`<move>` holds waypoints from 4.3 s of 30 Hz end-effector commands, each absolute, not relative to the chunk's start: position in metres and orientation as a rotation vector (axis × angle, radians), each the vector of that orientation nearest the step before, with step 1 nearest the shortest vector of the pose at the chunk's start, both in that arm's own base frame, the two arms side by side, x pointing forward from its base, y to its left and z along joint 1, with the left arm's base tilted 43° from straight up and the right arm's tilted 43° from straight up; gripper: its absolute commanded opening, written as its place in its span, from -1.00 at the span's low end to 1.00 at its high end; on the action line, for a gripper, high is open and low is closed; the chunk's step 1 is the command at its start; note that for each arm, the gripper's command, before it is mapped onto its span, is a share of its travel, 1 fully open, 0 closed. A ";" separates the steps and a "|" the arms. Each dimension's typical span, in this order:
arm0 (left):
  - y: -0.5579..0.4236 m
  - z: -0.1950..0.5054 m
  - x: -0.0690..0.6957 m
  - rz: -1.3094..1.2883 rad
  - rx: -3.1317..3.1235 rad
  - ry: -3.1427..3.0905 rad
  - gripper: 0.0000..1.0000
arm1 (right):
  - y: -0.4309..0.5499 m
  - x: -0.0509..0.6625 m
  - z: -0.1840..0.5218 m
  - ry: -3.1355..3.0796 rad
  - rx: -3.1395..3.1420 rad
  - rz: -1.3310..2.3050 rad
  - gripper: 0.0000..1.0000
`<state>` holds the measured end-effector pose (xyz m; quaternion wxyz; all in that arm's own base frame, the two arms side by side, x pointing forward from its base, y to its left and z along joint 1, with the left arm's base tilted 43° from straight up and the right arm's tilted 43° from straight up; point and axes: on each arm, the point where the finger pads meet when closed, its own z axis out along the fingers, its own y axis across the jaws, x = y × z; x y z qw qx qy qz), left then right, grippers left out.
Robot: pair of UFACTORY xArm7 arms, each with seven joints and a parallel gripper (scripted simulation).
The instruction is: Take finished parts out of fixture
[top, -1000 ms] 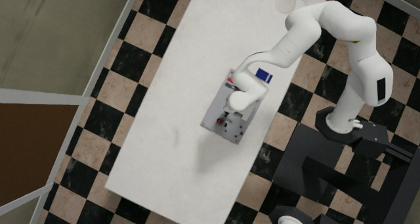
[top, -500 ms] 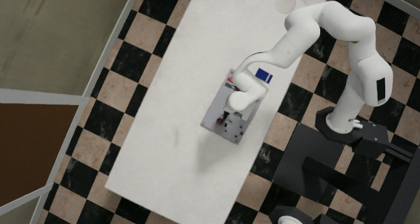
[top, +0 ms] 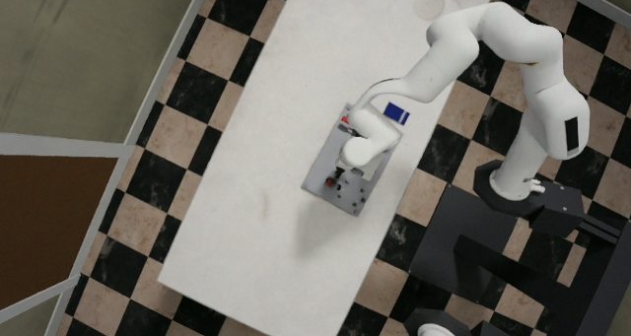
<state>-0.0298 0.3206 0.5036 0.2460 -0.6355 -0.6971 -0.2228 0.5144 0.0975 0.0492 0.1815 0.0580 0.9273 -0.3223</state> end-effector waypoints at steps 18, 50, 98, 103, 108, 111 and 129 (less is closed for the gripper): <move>0.320 0.505 -0.030 -0.613 -1.731 -1.901 1.00 | 0.100 0.489 0.040 2.617 0.160 -0.903 1.00; 0.320 0.505 -0.030 -0.613 -1.731 -1.901 1.00 | 0.099 0.444 0.021 2.617 0.160 -0.904 1.00; 0.320 0.505 -0.030 -0.613 -1.731 -1.901 1.00 | 0.069 0.459 -0.015 2.617 0.160 -0.904 1.00; 0.320 0.505 -0.030 -0.613 -1.731 -1.901 1.00 | 0.068 0.460 -0.015 2.617 0.160 -0.904 1.00; 0.320 0.505 -0.030 -0.613 -1.731 -1.901 1.00 | 0.068 0.460 -0.016 2.617 0.160 -0.904 1.00; 0.320 0.505 -0.030 -0.613 -1.731 -1.901 1.00 | 0.066 0.461 -0.018 2.617 0.160 -0.904 1.00; 0.320 0.505 -0.030 -0.613 -1.731 -1.901 1.00 | 0.053 0.467 -0.034 2.617 0.160 -0.904 1.00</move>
